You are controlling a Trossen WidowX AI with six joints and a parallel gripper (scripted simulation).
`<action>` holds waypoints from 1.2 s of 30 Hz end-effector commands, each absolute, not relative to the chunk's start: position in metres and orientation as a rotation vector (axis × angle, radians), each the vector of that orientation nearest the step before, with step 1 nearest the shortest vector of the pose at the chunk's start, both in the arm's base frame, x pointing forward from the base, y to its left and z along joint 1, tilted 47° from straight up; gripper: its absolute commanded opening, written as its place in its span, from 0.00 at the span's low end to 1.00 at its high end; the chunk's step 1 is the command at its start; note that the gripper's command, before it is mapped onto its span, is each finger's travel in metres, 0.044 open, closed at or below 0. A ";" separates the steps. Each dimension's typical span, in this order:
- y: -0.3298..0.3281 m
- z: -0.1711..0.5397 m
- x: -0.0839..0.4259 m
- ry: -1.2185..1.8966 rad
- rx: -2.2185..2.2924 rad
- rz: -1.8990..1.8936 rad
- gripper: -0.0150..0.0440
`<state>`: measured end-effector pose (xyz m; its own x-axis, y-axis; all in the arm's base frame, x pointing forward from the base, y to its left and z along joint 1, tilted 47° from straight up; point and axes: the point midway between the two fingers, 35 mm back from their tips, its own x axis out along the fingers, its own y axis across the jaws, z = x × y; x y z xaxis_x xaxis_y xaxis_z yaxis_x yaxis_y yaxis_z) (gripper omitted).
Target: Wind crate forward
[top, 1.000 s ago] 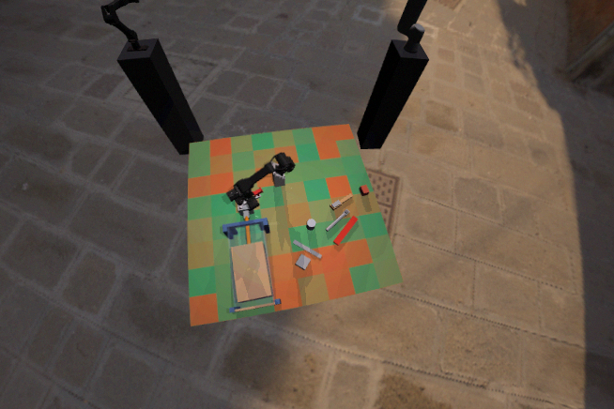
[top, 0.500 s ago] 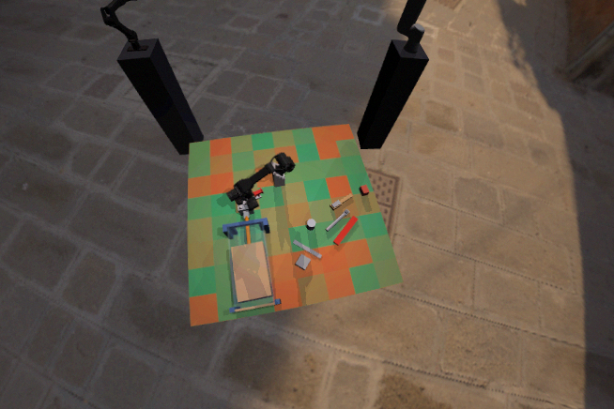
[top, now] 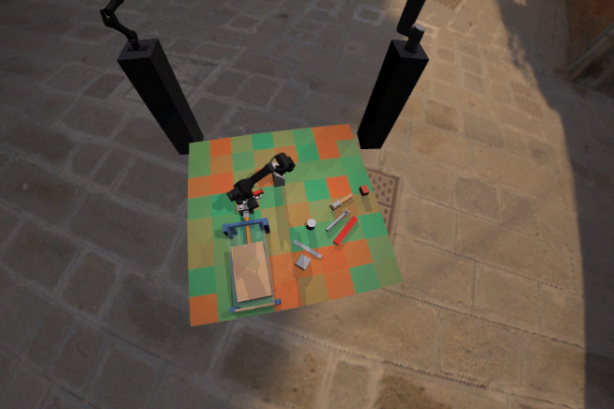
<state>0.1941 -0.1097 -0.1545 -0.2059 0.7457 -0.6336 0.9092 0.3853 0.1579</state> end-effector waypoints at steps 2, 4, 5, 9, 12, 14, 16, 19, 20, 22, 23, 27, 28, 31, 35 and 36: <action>-0.110 -0.155 0.192 2.019 1.406 -0.335 0.74; -0.110 -0.155 0.192 2.019 1.406 -0.335 0.83; -0.110 -0.155 0.192 2.019 1.406 -0.335 0.88; -0.110 -0.155 0.192 2.019 1.406 -0.335 1.00; -0.116 -0.151 0.195 2.013 1.405 -0.338 1.00; -0.131 -0.140 0.200 1.999 1.403 -0.344 1.00; -0.150 -0.123 0.206 1.981 1.401 -0.353 1.00; -0.185 -0.086 0.213 1.947 1.396 -0.373 1.00; -0.194 -0.075 0.213 1.938 1.394 -0.379 1.00; -0.202 -0.065 0.213 1.930 1.393 -0.384 1.00; -0.202 -0.065 0.213 1.930 1.393 -0.384 1.00; -0.203 -0.066 0.216 1.909 1.395 -0.391 0.96; -0.203 -0.065 0.216 1.917 1.394 -0.388 0.91; -0.204 -0.064 0.216 1.930 1.393 -0.384 0.78; -0.204 -0.064 0.216 1.930 1.393 -0.384 0.60; -0.204 -0.064 0.216 1.930 1.393 -0.384 0.56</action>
<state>0.2154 -0.2017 -0.0649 -0.1596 0.7065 -0.6894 0.9168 0.3650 0.1618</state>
